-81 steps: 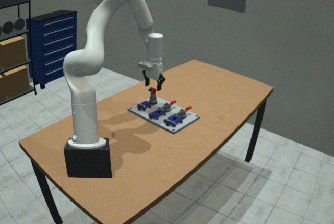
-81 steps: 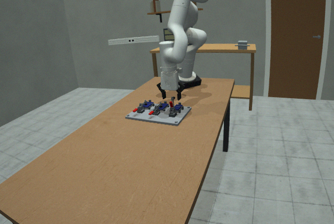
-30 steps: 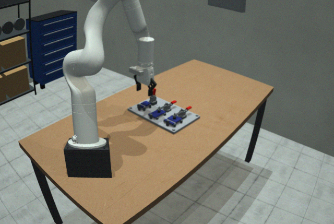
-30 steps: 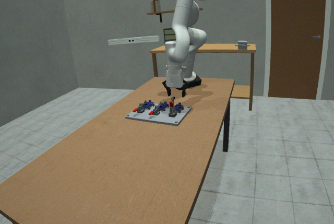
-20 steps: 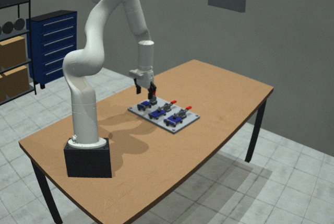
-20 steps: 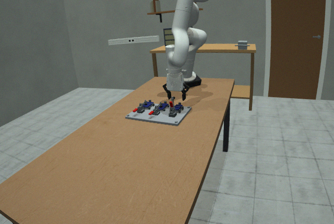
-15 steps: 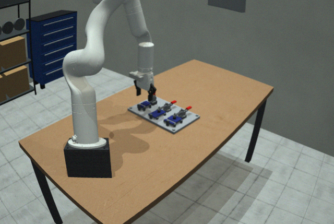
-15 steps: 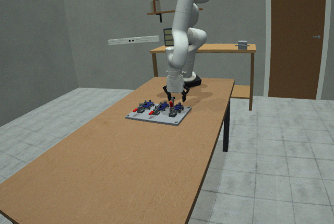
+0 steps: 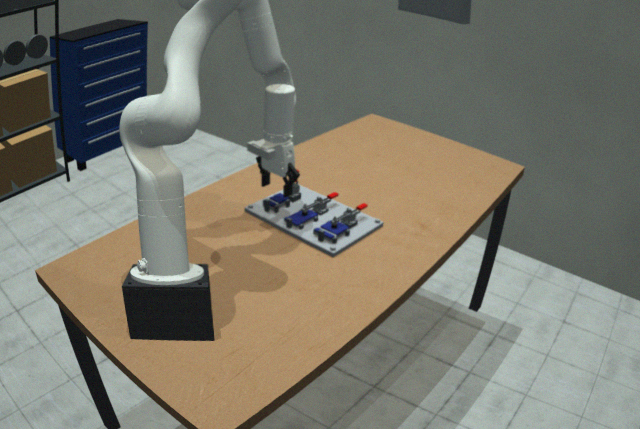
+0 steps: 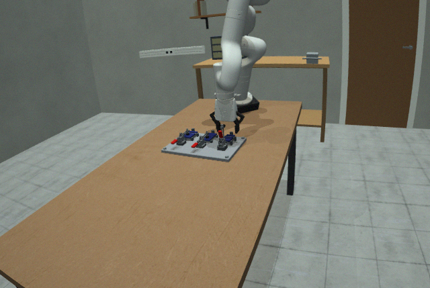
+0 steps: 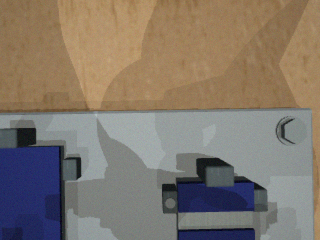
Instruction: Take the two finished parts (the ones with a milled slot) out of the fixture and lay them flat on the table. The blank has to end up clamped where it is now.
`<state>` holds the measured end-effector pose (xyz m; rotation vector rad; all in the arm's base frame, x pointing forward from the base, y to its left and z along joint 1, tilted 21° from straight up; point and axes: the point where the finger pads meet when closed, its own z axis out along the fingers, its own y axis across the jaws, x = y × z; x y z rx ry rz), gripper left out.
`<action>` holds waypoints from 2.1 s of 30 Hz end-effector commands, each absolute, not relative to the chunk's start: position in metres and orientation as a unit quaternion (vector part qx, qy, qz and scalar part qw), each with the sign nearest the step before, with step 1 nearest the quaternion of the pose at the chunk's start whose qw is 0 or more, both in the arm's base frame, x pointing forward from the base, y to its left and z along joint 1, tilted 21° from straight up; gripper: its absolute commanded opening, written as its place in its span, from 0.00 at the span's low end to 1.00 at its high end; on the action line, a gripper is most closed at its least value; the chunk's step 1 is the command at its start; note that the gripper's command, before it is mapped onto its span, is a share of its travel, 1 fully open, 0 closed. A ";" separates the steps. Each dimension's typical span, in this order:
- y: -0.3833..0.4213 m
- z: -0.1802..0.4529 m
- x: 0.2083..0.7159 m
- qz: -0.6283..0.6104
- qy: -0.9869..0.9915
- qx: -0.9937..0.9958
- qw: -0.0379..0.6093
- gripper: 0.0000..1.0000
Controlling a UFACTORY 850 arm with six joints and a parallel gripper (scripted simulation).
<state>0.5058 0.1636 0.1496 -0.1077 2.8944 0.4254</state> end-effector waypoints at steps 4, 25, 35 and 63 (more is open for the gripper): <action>0.164 0.150 0.506 0.145 0.983 -0.037 0.108 1.00; 0.165 0.147 0.507 0.145 0.983 -0.037 0.108 1.00; 0.168 0.136 0.510 0.145 0.983 -0.037 0.108 1.00; 0.175 0.116 0.514 0.145 0.983 -0.037 0.108 1.00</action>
